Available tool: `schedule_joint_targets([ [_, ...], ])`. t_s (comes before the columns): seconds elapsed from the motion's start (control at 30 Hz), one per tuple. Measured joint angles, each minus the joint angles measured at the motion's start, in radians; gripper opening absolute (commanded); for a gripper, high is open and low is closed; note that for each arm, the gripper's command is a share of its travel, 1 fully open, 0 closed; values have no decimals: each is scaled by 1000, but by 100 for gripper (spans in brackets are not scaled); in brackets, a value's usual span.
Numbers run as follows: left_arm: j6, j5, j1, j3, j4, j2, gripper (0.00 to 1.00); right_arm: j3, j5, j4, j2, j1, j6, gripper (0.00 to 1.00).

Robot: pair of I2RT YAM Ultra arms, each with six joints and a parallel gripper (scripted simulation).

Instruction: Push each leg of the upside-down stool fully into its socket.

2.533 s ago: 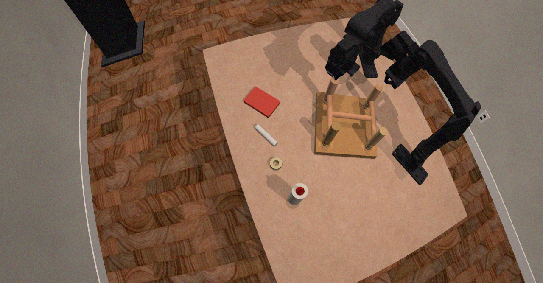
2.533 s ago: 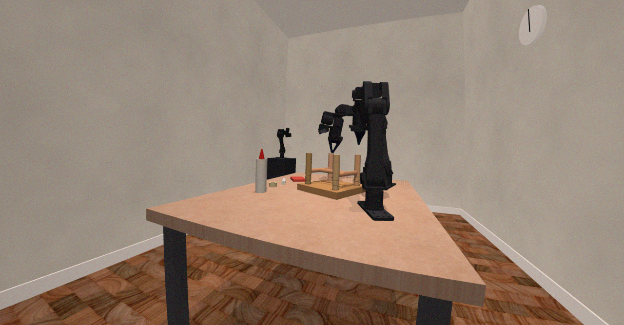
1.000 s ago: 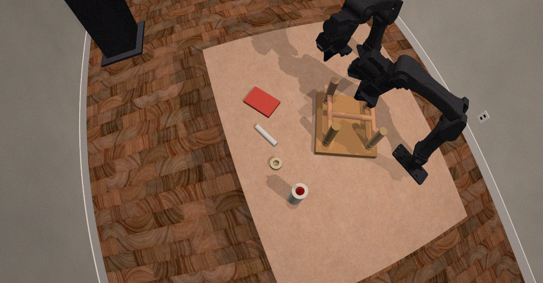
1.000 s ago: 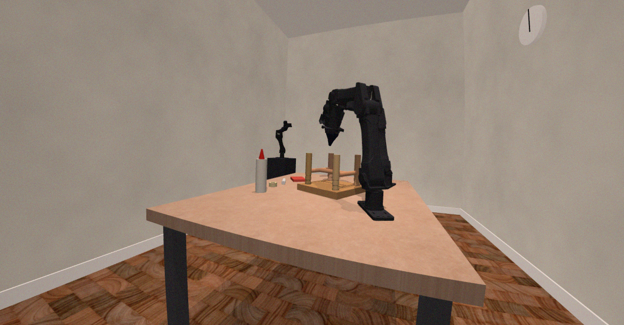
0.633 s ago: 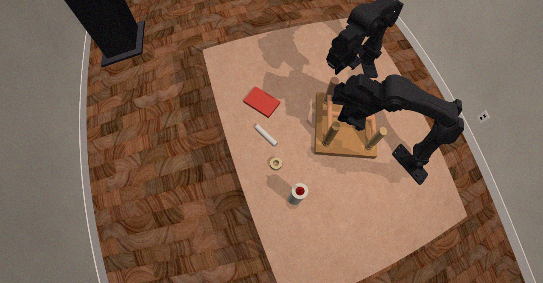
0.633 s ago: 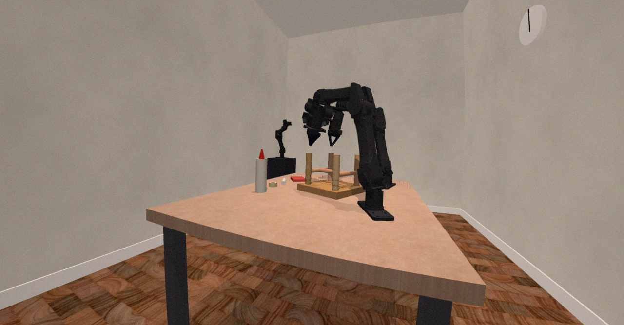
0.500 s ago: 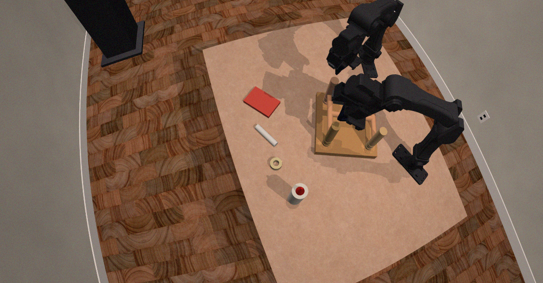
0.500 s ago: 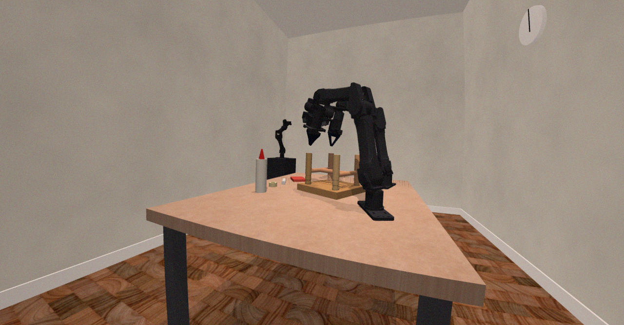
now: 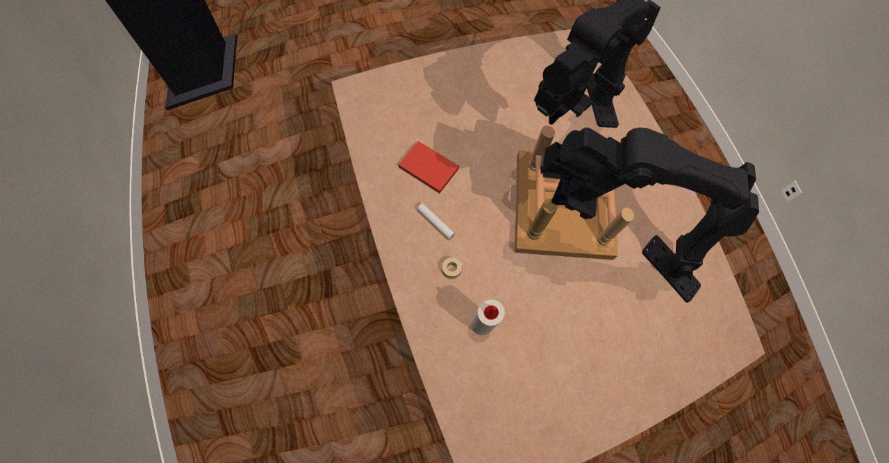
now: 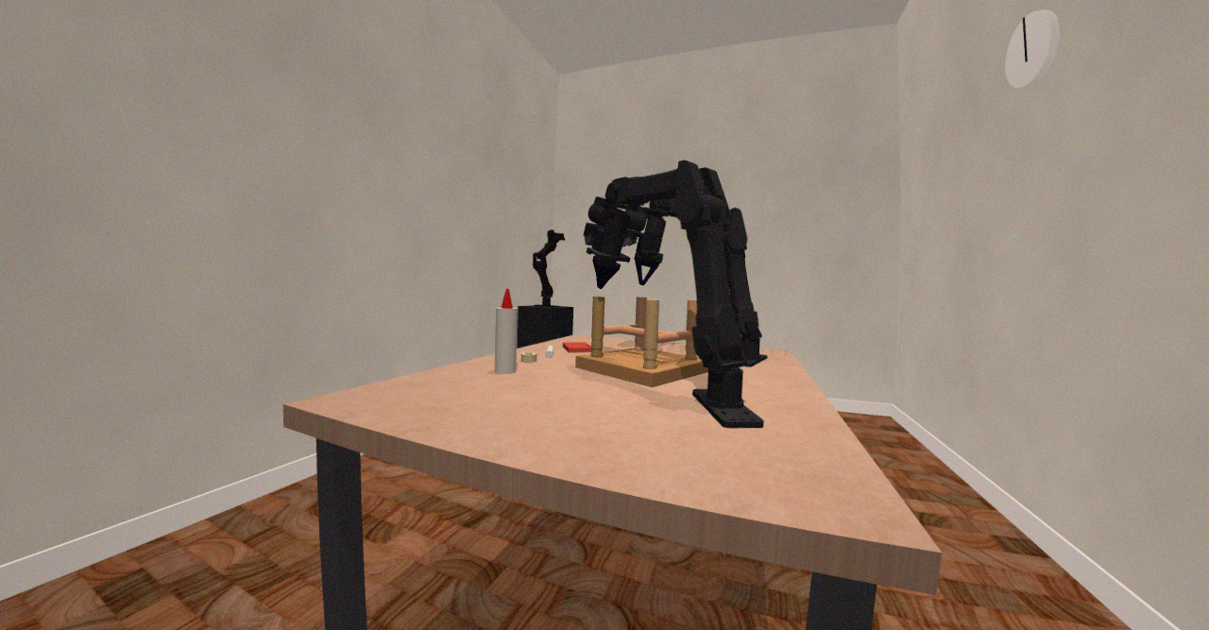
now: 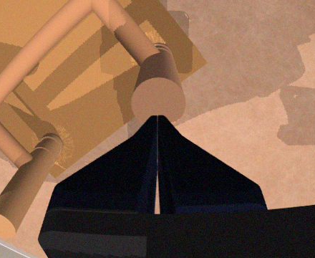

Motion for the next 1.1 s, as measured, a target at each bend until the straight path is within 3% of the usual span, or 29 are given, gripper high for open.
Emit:
schedule_joint_targets([
  [0.63, 0, 2, -1, -96, 85, -29, 0, -3, 0, 2, -1, 0, 0, 0],
  [1.1, 0, 2, -1, -96, 94, -31, 0, -127, 0, 65, -23, -1, 0, 0],
])
